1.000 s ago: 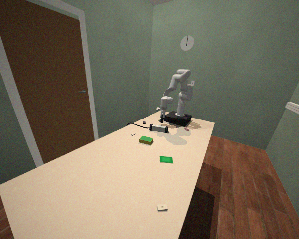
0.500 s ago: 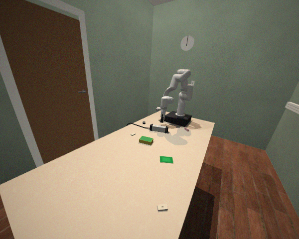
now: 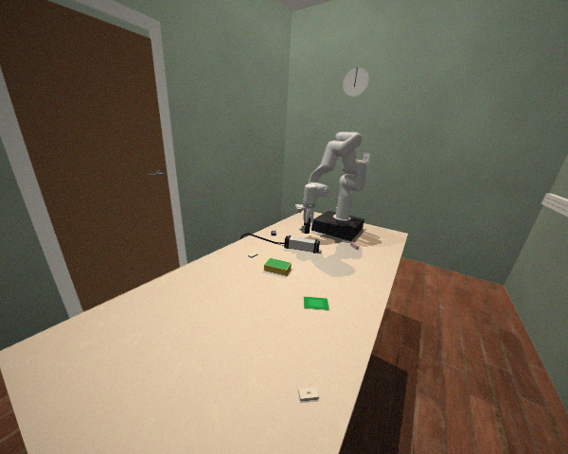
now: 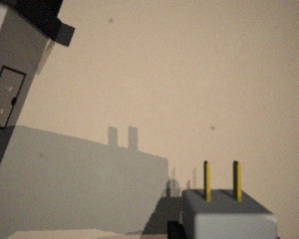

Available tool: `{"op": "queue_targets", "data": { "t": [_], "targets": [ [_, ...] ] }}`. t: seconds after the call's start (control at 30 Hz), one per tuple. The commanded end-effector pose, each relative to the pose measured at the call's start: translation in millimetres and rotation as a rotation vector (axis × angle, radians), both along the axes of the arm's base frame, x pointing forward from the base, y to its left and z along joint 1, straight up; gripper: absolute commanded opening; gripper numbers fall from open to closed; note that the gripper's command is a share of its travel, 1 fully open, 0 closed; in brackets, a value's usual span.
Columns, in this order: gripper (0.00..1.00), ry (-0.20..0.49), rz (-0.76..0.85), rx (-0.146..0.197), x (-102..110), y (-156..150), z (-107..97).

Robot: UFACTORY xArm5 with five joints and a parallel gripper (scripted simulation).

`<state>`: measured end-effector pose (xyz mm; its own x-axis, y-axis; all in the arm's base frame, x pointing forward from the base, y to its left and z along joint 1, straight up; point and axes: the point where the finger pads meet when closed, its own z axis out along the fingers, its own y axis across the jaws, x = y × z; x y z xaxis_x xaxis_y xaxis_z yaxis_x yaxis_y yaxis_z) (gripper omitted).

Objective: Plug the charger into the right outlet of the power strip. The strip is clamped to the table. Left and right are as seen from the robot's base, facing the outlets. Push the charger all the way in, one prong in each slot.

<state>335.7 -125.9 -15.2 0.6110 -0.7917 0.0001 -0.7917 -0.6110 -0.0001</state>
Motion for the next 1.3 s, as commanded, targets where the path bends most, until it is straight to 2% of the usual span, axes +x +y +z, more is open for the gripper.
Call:
{"op": "queue_targets", "data": {
  "t": [0.0, 0.17, 0.23, 0.27, 0.57, 1.27],
  "targets": [
    [0.0, -0.001, 0.279, -0.001, 13.9, -5.8, 0.7],
    [0.0, -0.004, 0.557, -0.003, 28.2, -11.7, 0.6],
    [0.0, -0.004, 0.557, -0.003, 28.2, -11.7, 0.6],
    [0.0, -0.004, 0.719, -0.003, 30.7, -12.7, 0.6],
    [0.0, -0.002, 1.177, -0.003, 42.6, -17.7, 0.3],
    [0.0, -0.001, 1.202, -0.002, 42.8, -17.9, -4.1]
  ]
}}
